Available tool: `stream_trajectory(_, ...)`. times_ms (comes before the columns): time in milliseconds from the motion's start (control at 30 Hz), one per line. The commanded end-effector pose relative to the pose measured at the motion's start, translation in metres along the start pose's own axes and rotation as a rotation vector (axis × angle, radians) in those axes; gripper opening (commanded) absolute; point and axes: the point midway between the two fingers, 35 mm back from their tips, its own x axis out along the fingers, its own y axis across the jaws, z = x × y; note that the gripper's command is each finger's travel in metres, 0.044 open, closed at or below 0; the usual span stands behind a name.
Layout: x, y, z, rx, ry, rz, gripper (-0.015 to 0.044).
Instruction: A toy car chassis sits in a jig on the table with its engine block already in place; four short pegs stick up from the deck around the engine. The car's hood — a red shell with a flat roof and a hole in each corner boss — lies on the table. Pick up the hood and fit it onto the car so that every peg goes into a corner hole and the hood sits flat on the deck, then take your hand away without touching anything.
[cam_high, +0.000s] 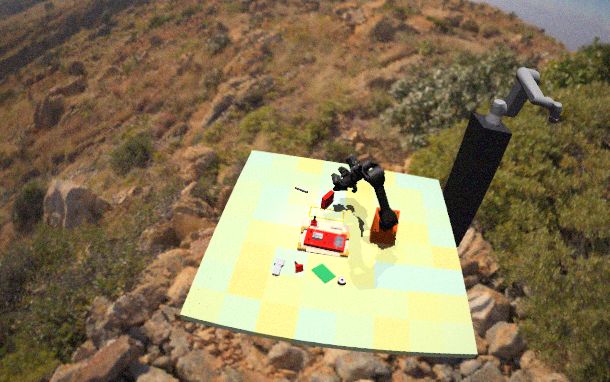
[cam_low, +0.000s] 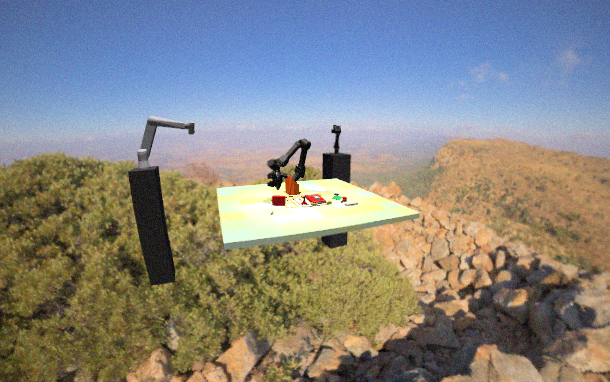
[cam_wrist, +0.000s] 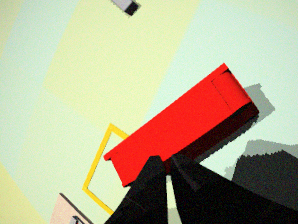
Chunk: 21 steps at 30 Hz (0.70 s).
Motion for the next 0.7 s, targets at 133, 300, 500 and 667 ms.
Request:
stream_trajectory(133,0.019,0.002,0.022,-0.385,0.081,-0.105,0.0)
stream_trajectory(300,0.028,0.006,0.034,-0.66,0.163,-0.145,0.0)
stream_trajectory(500,0.038,0.013,0.043,-0.98,0.284,-0.171,0.0)
stream_trajectory(667,0.045,0.02,0.048,-1.238,0.401,-0.17,0.0)
